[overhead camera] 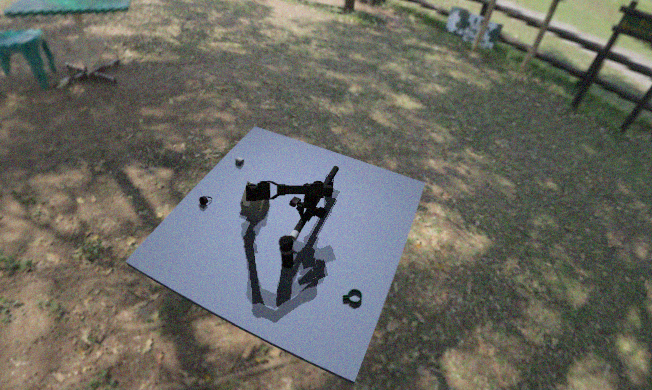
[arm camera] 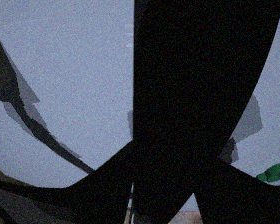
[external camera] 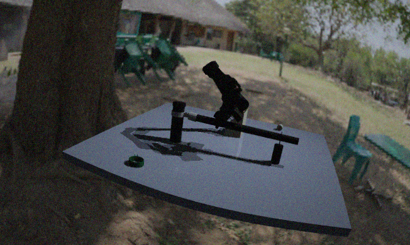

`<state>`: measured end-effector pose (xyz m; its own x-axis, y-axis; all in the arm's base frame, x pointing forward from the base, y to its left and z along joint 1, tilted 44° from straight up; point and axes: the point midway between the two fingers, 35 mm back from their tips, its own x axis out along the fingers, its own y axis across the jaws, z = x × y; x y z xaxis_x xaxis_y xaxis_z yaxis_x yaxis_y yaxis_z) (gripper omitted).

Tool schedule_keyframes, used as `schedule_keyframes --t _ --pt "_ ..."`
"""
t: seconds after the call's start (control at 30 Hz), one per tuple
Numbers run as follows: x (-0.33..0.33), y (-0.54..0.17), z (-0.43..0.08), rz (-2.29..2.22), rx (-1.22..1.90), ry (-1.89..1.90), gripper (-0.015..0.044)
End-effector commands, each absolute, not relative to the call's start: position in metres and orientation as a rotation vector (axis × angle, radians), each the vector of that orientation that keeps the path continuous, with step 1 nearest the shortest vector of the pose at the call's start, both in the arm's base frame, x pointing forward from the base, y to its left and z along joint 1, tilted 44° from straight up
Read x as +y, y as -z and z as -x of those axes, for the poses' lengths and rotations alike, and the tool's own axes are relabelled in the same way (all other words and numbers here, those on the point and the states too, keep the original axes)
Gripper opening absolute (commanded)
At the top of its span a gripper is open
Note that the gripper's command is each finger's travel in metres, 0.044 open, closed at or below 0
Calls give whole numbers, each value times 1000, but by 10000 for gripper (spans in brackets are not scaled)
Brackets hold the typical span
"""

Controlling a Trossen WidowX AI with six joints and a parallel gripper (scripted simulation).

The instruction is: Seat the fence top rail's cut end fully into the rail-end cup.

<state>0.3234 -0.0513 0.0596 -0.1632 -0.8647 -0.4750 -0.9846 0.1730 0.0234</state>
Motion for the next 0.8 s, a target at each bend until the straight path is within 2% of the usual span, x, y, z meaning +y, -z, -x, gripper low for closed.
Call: schedule_keyframes --t 0.0,0.77 --pt "-54 -66 -324 1768 2098 -461 0" --pt "-62 -76 -322 1768 2099 -460 0"
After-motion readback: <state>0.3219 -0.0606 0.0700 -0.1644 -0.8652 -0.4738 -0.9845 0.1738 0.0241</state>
